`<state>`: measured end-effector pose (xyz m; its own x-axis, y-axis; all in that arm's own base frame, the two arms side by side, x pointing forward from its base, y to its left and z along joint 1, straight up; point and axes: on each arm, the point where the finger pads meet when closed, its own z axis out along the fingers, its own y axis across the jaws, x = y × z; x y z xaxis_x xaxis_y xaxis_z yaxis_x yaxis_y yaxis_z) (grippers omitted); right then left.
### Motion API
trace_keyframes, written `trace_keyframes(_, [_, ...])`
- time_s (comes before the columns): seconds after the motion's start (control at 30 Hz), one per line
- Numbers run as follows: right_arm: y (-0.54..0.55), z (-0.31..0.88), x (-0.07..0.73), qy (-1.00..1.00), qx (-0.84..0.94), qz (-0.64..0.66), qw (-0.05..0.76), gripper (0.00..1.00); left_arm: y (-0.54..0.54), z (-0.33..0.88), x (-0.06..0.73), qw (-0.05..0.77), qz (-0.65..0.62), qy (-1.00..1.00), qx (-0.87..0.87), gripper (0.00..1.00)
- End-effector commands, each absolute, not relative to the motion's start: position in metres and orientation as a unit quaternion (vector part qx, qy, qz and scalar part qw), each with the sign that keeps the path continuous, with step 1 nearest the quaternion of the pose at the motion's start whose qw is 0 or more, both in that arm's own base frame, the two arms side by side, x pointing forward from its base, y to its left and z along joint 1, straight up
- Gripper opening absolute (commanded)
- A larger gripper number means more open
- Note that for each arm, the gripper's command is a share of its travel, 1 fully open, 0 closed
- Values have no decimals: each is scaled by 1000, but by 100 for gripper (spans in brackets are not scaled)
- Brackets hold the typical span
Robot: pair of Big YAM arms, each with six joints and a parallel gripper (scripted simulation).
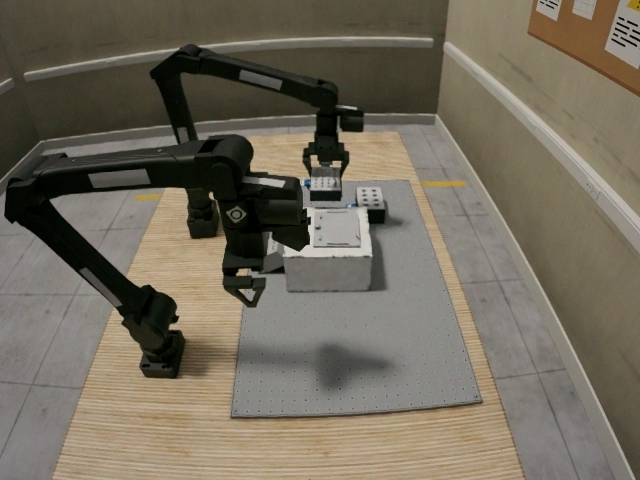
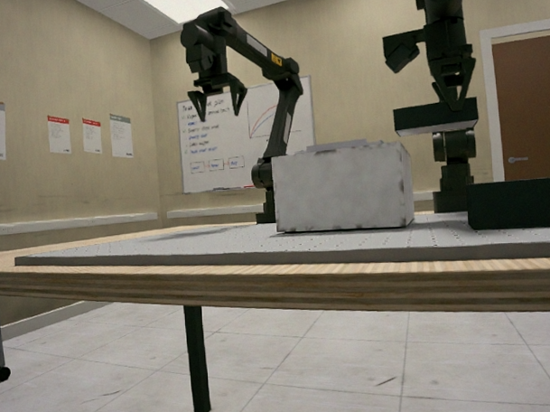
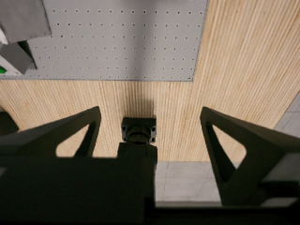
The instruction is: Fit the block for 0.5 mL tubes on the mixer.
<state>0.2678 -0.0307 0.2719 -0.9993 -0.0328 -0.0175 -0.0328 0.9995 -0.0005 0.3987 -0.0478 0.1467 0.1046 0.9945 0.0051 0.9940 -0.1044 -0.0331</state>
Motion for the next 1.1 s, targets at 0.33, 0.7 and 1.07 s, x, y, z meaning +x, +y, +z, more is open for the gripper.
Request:
trace_keyframes(0.33, [-34,297,276,999,-15,-3,37,100,-89,193,433,-25,-22,-678,-734,0])
trace_keyframes(0.7, [-34,296,276,999,-15,-3,36,100,-129,194,440,-40,-29,-675,-736,0])
trace_keyframes(1.07, [-34,296,276,999,-14,-3,36,100,-159,192,436,-38,-19,-669,-742,0])
